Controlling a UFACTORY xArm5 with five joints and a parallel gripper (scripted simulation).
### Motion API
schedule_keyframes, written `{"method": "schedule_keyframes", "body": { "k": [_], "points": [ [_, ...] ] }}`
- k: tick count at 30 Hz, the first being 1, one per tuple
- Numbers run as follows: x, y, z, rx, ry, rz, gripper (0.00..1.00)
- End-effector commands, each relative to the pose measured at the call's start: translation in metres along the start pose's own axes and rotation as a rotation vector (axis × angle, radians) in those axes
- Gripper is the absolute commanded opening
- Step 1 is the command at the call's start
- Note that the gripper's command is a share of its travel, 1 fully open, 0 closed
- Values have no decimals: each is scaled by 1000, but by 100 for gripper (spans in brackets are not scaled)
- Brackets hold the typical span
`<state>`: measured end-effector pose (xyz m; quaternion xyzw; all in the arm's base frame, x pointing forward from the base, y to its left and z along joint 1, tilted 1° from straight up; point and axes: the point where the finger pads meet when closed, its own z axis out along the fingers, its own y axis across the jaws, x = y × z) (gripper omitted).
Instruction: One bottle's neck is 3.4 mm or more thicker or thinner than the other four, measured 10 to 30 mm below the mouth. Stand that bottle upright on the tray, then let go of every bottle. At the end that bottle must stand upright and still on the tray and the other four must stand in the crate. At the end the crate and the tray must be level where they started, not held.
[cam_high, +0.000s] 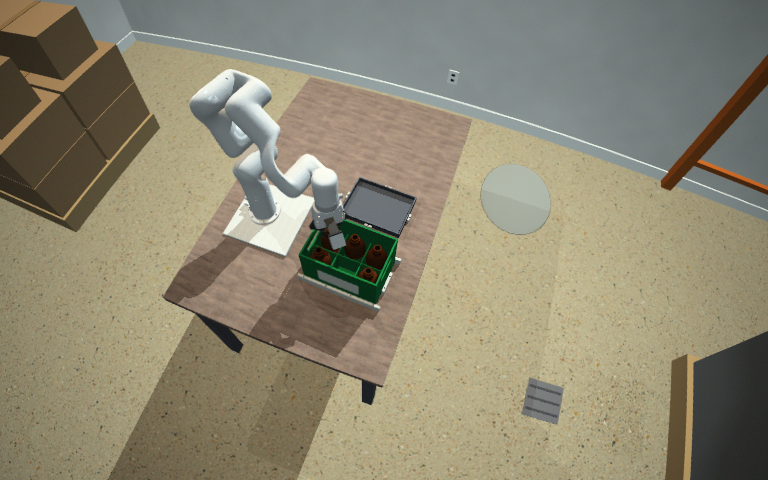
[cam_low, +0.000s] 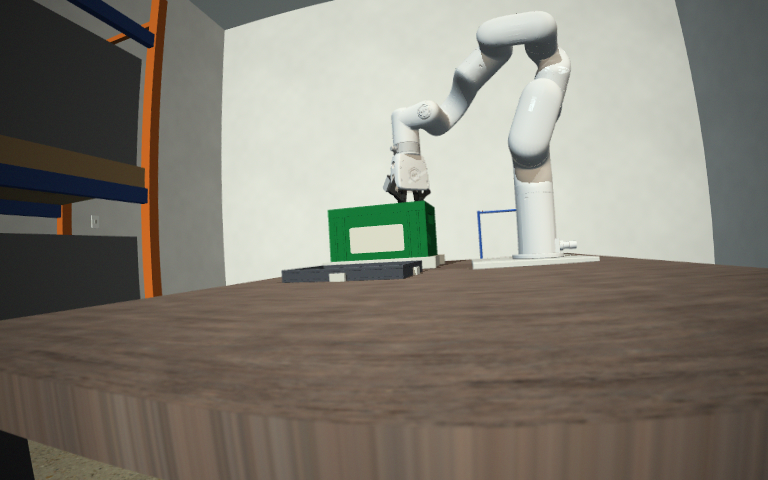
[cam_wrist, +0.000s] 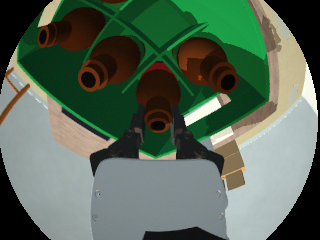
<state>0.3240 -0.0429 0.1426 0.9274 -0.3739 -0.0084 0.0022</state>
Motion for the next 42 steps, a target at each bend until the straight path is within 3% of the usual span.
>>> {"method": "schedule_keyframes", "body": {
  "k": [1, 8, 9, 42],
  "points": [
    [1, -1, -1, 2, 3, 0, 0],
    [1, -1, -1, 2, 3, 0, 0],
    [1, -1, -1, 2, 3, 0, 65],
    [1, -1, -1, 2, 3, 0, 65]
  ]
}}
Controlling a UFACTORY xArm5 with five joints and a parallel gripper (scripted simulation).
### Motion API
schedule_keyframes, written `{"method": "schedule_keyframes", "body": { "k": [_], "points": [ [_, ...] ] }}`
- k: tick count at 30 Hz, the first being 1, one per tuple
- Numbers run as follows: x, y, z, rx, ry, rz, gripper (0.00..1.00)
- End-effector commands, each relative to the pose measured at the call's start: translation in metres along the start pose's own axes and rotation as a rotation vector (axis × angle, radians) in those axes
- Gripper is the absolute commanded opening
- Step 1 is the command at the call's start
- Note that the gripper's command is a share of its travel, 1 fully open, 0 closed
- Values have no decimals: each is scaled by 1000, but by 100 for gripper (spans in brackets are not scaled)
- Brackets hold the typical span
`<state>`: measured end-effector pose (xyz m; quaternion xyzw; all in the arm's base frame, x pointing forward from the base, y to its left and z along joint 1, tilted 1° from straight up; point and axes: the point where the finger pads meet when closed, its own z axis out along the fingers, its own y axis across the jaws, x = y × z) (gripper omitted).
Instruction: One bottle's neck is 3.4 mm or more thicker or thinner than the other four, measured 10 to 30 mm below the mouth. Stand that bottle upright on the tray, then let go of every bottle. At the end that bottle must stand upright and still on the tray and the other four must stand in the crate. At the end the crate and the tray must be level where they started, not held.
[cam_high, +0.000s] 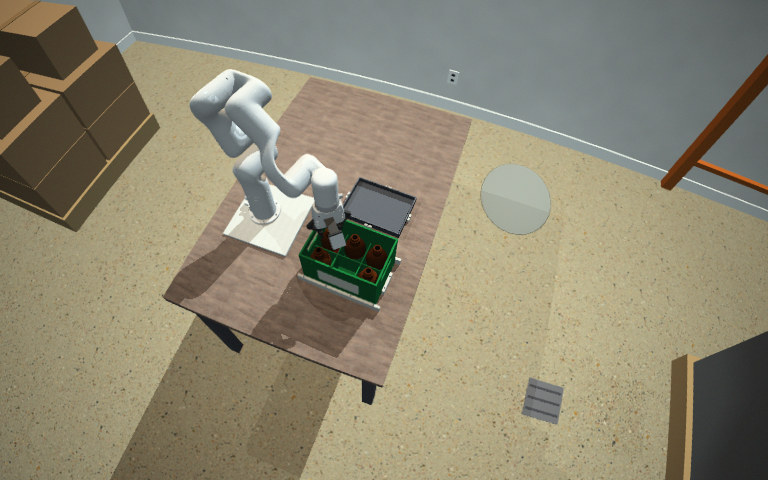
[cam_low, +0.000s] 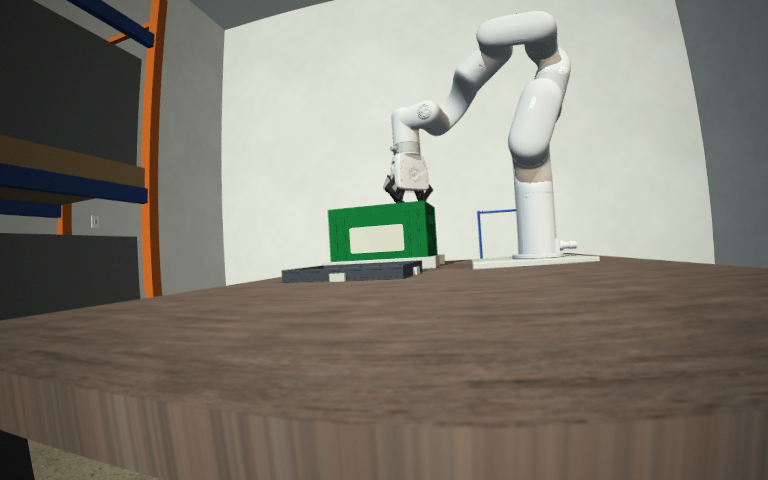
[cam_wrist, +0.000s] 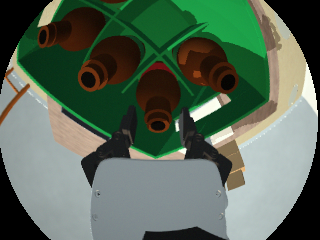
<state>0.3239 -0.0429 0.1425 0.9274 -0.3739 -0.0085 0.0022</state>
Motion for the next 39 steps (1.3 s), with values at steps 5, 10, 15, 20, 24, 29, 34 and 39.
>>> {"method": "schedule_keyframes", "body": {
  "k": [5, 10, 15, 20, 24, 29, 34, 39],
  "points": [
    [1, -1, -2, 2, 3, 0, 65],
    [1, -1, -7, 2, 3, 0, 65],
    [1, -1, -15, 2, 3, 0, 65],
    [0, -1, -27, 2, 3, 0, 65],
    [0, -1, -40, 2, 3, 0, 65],
    [0, -1, -57, 2, 3, 0, 65],
    [0, -1, -67, 2, 3, 0, 65],
    [0, -1, -78, 2, 3, 0, 65]
  ]
}}
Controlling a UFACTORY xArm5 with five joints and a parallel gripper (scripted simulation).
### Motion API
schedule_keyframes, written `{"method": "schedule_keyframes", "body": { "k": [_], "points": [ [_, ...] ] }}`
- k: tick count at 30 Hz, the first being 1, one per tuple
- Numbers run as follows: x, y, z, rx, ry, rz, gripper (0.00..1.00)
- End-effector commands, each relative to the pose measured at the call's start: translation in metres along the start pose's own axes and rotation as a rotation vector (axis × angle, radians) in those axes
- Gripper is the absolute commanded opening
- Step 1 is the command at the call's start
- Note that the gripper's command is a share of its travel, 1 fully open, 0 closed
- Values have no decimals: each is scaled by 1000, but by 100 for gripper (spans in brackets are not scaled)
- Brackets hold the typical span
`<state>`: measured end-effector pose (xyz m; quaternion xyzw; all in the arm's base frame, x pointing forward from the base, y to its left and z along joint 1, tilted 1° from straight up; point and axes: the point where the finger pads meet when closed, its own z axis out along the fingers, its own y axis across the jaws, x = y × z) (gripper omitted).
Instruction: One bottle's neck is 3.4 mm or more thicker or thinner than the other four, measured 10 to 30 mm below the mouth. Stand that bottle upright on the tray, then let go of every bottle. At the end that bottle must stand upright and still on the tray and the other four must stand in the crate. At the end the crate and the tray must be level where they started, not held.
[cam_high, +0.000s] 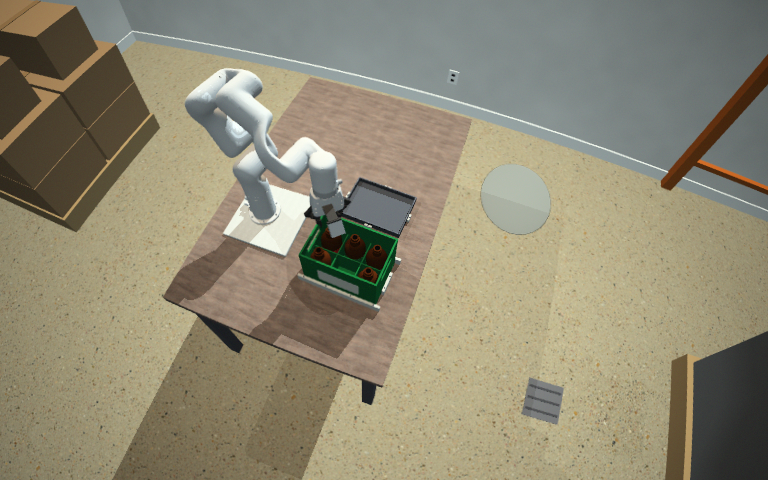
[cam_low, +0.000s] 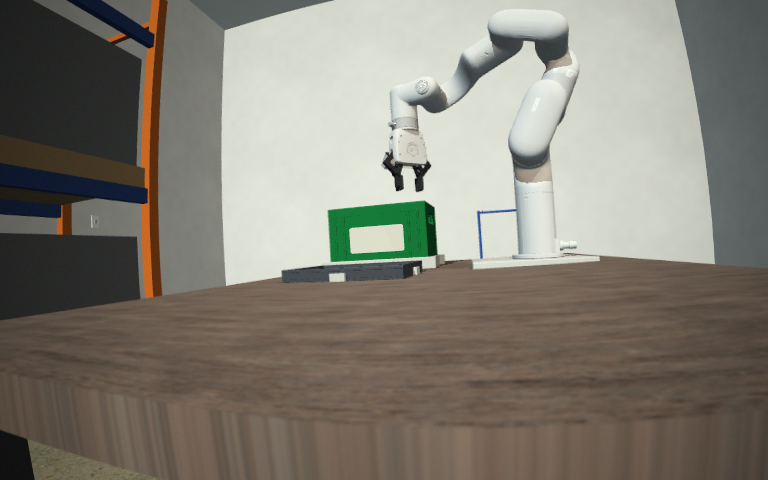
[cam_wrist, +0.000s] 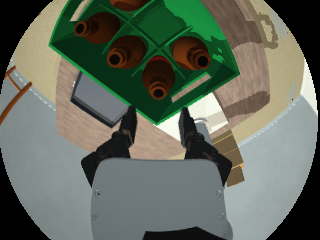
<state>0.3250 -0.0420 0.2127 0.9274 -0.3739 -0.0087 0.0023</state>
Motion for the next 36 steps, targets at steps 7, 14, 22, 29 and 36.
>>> {"method": "schedule_keyframes", "body": {
  "k": [7, 14, 22, 29, 36],
  "points": [
    [1, -1, -15, 2, 3, 0, 65],
    [1, -1, -15, 2, 3, 0, 0],
    [1, -1, -15, 2, 3, 0, 0],
    [1, -1, -15, 2, 3, 0, 0],
    [1, -1, -15, 2, 3, 0, 0]
  ]
}}
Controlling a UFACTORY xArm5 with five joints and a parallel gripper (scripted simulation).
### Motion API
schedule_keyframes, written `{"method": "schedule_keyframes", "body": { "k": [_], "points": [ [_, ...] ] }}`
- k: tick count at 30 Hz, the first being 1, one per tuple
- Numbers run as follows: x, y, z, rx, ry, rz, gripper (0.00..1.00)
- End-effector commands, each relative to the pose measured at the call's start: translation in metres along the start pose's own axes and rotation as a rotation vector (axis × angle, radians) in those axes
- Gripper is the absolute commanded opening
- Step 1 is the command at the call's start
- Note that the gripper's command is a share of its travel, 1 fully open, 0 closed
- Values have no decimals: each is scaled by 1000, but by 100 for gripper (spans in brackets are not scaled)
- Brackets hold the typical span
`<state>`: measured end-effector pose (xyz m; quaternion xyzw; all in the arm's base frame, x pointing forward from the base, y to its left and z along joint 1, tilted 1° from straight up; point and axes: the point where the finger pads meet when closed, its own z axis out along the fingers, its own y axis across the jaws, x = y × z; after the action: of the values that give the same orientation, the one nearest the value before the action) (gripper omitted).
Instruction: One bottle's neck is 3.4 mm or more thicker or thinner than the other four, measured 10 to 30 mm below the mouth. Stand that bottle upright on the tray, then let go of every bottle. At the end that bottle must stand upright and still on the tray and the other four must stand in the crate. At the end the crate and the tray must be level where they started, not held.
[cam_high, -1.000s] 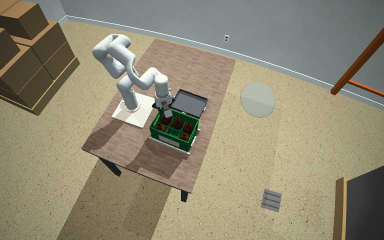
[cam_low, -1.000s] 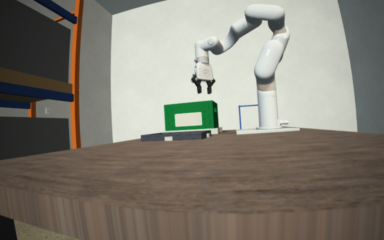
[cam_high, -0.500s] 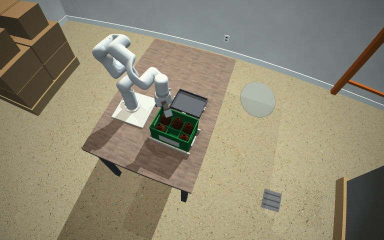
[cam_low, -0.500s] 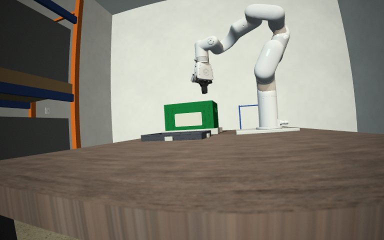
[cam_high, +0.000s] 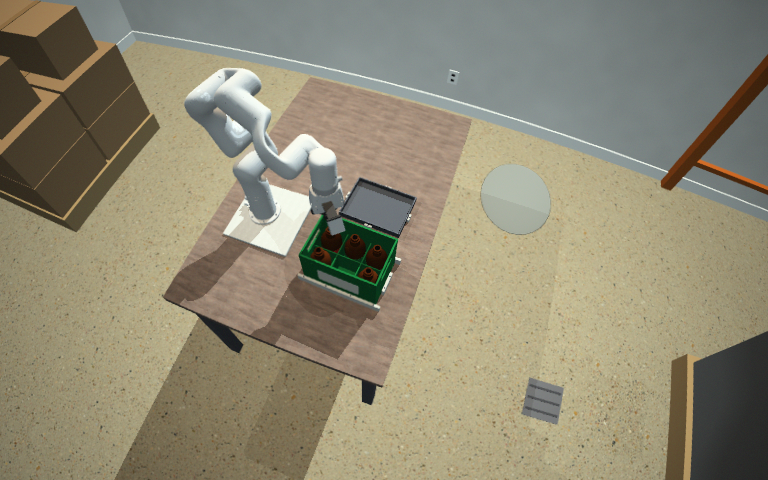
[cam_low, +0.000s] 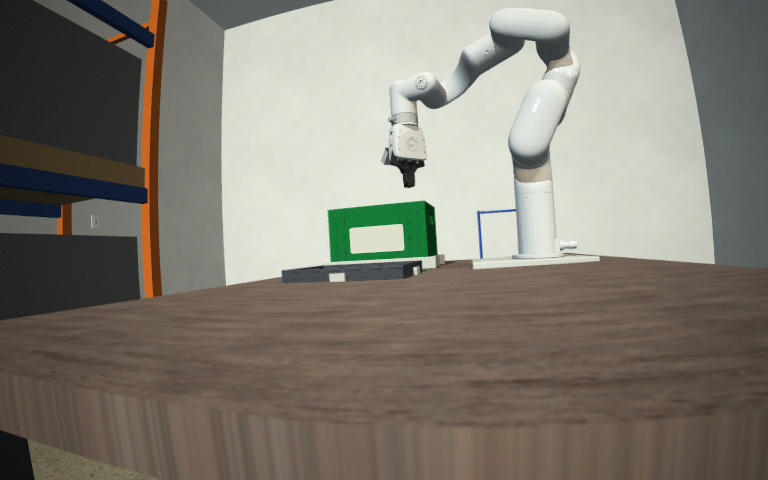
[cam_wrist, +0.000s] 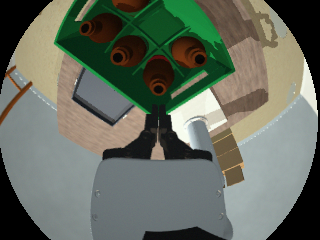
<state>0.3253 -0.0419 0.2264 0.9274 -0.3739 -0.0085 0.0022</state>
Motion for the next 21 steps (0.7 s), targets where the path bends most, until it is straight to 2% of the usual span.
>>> {"method": "schedule_keyframes", "body": {
  "k": [1, 12, 15, 21],
  "points": [
    [1, -1, -1, 2, 3, 0, 0],
    [4, -3, -2, 2, 3, 0, 0],
    [32, -28, -11, 2, 3, 0, 0],
    [67, -61, -14, 2, 3, 0, 0]
  ]
}}
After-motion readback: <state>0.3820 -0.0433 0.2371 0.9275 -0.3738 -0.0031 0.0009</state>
